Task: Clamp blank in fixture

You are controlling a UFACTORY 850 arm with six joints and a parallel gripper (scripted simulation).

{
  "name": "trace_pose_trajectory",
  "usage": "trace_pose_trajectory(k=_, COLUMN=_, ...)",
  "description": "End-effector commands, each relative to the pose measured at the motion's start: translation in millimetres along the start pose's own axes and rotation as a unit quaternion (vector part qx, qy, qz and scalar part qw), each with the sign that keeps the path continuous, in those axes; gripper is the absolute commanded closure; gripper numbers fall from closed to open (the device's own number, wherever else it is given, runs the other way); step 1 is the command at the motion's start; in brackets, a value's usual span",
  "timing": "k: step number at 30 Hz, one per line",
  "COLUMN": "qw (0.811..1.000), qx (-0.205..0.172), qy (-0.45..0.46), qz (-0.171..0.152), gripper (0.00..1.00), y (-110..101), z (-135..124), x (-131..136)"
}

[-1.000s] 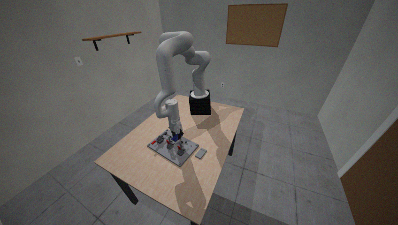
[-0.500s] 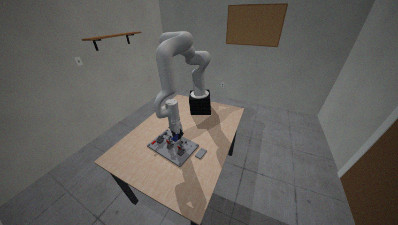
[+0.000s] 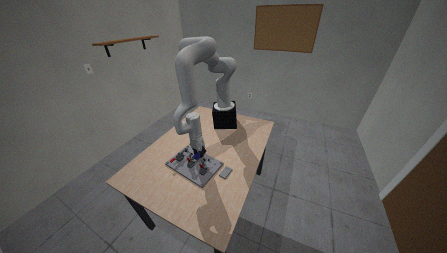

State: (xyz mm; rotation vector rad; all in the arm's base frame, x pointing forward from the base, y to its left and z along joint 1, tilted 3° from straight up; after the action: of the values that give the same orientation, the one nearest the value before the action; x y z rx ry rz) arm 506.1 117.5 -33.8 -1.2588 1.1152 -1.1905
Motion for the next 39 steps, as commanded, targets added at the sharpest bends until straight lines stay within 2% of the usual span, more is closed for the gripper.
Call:
trace_pose_trajectory(k=1, qw=1.000, qx=0.001, qy=0.000, qz=0.000, gripper=1.00, y=4, z=1, x=0)
trace_pose_trajectory(k=13, qw=1.000, qx=0.001, qy=0.000, qz=0.000, gripper=1.00, y=15, z=1, x=0)
trace_pose_trajectory(k=39, qw=1.000, qx=0.001, qy=0.000, qz=0.000, gripper=1.00, y=16, z=1, x=0)
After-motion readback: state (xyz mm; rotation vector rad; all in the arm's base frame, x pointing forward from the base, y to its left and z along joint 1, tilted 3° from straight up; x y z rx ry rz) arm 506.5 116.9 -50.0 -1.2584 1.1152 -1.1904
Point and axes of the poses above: the point where the finger pads meet when closed, its own y axis out along the fingers, its own x axis across the jaws, z = x × y, the point moved 8 cm from there along -y, back along the fingers, and after that the axes turned 4 degrees about -y, right-handed, at the moved point
